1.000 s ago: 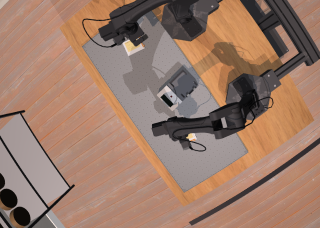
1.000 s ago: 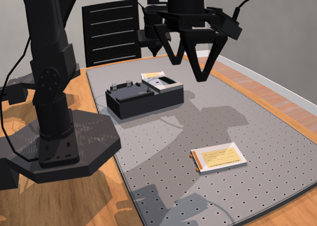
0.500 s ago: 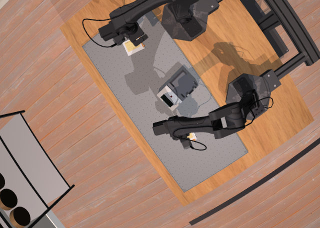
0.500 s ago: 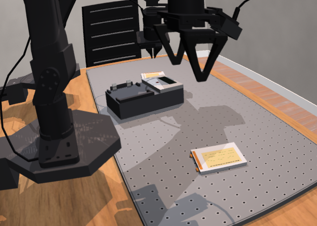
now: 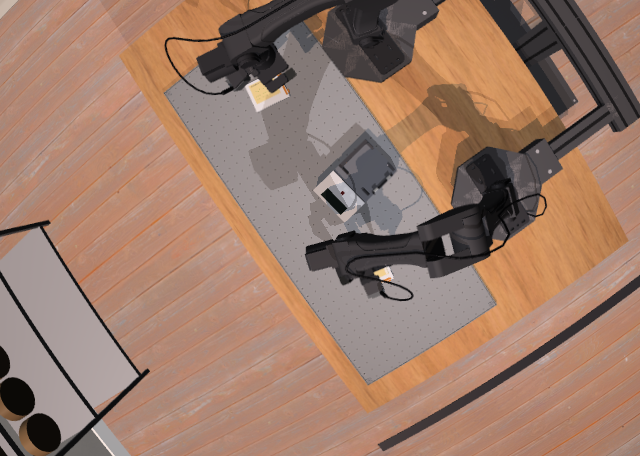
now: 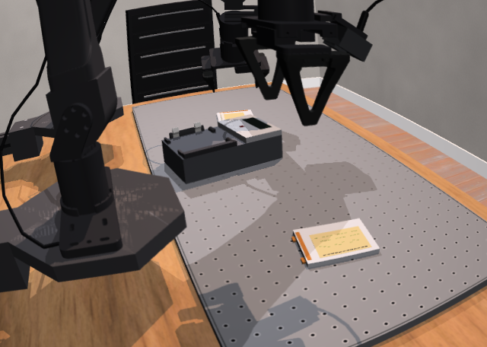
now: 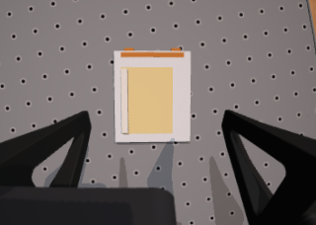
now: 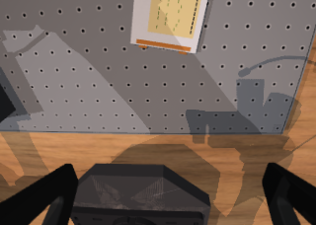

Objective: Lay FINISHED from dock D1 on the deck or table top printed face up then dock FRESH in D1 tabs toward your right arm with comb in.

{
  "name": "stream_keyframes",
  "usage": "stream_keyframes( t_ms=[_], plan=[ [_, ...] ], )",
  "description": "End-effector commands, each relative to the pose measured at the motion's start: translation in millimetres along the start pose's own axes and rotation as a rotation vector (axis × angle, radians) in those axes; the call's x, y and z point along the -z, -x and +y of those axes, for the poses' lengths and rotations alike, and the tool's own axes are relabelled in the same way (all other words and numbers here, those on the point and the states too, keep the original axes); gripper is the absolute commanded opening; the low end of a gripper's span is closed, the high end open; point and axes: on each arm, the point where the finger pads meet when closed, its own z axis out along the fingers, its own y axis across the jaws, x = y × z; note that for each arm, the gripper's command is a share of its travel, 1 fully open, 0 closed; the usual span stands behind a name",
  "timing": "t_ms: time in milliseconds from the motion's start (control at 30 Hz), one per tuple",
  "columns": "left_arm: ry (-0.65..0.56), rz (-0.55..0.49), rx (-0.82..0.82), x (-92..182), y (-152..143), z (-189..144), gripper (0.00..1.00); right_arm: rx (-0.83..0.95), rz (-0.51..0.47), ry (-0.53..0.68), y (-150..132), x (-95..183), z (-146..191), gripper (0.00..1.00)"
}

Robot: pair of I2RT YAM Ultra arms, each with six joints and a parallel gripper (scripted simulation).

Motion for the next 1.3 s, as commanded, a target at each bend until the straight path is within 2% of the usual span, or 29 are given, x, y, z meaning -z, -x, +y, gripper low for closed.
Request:
stream_keyframes(
  t_ms=[0,1267],
  plan=[
    [-0.014,-0.007,0.007,4,3,-3,0.98,-0.009,-0.029,-0.014,6,11,-6,1.00],
    [-0.006,-0.023,0.001,-10,-4,-4,0.98,-0.009,-0.029,-0.014,6,11,-6,1.00]
  ],
)
